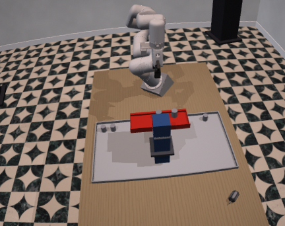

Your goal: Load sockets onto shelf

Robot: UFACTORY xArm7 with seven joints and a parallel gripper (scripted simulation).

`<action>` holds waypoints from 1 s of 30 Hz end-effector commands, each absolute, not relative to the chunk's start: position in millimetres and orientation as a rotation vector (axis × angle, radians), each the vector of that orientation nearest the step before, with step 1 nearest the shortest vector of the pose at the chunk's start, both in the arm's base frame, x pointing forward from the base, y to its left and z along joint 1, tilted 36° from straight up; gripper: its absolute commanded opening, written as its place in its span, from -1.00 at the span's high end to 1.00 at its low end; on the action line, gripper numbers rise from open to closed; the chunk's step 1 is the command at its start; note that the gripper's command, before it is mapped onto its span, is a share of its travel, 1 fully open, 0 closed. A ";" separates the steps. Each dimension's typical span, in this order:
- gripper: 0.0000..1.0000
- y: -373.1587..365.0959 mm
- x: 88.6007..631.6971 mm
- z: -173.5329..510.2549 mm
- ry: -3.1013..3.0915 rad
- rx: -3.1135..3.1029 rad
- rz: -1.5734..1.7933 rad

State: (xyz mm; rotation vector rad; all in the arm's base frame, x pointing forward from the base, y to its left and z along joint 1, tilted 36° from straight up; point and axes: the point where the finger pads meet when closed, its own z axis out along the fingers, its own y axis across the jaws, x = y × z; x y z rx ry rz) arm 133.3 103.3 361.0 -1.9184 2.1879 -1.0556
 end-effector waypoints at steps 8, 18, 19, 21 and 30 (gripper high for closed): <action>-1.00 93.7 139.3 358.3 2.219 -1.922 -0.951; -0.23 46.8 135.2 379.5 2.197 -1.901 -1.014; -0.23 46.8 135.2 379.5 2.197 -1.901 -1.014; -0.23 20.8 131.5 388.0 2.192 -1.891 -1.038; -0.23 -75.5 113.4 398.2 2.198 -1.872 -1.067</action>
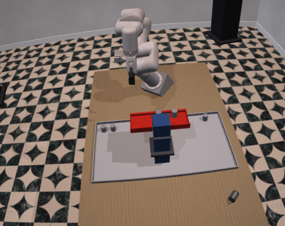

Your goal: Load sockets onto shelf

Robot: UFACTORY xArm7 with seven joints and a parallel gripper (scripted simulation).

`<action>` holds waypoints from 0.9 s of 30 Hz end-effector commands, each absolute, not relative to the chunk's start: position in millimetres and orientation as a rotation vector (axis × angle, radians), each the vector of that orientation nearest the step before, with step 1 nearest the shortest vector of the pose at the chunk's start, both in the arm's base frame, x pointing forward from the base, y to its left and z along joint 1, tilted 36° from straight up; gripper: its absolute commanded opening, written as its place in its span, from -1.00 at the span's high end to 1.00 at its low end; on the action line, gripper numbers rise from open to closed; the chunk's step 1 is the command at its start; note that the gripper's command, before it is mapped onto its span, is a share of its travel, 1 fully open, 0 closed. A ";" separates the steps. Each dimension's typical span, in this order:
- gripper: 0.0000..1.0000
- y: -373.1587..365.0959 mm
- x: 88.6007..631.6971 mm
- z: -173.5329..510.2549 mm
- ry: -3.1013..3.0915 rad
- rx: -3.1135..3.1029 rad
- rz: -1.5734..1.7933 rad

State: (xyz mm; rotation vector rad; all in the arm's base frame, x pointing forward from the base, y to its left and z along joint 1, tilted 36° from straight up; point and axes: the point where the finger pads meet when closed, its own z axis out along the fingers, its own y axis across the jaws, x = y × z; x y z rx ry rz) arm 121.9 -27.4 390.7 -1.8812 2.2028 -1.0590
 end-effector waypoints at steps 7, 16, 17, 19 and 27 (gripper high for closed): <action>-0.23 -134.0 101.7 385.9 2.213 -1.882 -1.033; -0.23 -193.0 92.0 354.1 2.225 -1.920 -0.945; -0.23 -193.0 92.0 354.1 2.225 -1.920 -0.945; -0.23 -193.0 92.0 354.1 2.225 -1.920 -0.945; -0.23 -193.0 92.1 354.1 2.225 -1.920 -0.945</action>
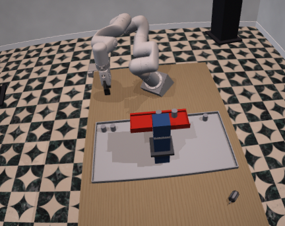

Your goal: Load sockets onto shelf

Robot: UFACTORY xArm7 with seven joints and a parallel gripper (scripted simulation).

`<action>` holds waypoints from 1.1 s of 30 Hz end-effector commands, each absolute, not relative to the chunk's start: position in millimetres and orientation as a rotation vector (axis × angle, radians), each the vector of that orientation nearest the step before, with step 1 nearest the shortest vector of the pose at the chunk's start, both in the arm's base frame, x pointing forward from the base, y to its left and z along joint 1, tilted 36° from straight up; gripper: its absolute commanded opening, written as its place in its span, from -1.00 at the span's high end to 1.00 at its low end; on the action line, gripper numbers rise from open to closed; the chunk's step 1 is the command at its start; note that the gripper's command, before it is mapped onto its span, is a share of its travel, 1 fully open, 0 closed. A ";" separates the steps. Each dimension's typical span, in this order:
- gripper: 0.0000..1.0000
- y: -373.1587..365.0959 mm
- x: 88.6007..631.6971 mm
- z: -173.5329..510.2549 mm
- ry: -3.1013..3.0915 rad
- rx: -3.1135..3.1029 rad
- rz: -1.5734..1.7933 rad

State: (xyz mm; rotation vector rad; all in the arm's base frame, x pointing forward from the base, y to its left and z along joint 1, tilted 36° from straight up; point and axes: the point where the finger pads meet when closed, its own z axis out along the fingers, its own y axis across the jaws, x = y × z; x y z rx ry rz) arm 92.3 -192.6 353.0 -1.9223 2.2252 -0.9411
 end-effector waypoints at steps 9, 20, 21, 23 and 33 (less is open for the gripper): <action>-0.23 -200.3 106.3 344.4 2.219 -1.922 -0.951; -0.23 -237.0 177.6 295.8 2.219 -1.922 -0.951; -0.23 -240.1 183.8 291.6 2.219 -1.922 -0.951; -0.23 -243.1 189.6 287.6 2.219 -1.922 -0.951; -0.23 -256.7 215.9 269.6 2.219 -1.922 -0.951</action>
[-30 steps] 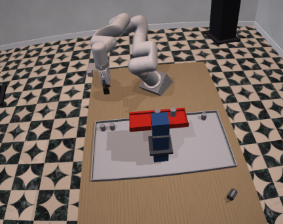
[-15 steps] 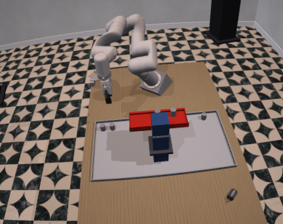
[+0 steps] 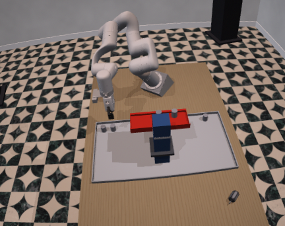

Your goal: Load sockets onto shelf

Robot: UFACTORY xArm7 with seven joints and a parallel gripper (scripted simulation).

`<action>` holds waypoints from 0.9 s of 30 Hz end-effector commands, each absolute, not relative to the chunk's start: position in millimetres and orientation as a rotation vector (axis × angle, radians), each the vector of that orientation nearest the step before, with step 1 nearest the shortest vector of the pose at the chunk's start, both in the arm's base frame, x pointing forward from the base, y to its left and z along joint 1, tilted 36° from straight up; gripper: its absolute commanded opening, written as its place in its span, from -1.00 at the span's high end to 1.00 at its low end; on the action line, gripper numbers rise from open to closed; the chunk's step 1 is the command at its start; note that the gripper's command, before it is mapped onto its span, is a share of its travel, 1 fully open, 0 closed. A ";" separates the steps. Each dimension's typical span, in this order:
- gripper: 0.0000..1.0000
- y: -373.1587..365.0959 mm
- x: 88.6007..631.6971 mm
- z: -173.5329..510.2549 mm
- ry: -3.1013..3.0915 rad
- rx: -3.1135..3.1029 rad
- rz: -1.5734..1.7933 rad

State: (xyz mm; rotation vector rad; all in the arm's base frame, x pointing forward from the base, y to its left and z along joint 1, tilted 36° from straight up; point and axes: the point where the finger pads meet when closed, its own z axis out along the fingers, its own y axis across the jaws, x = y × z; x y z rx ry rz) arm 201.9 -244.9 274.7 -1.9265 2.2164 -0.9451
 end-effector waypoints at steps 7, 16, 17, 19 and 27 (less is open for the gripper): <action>-0.23 -257.4 217.4 268.6 2.219 -1.922 -0.951; -0.23 -257.6 217.5 268.3 2.219 -1.922 -0.951; -0.23 -257.9 217.9 267.7 2.219 -1.922 -0.951; -0.23 -259.2 219.2 265.2 2.219 -1.922 -0.951; -0.23 -266.3 226.5 251.5 2.219 -1.922 -0.951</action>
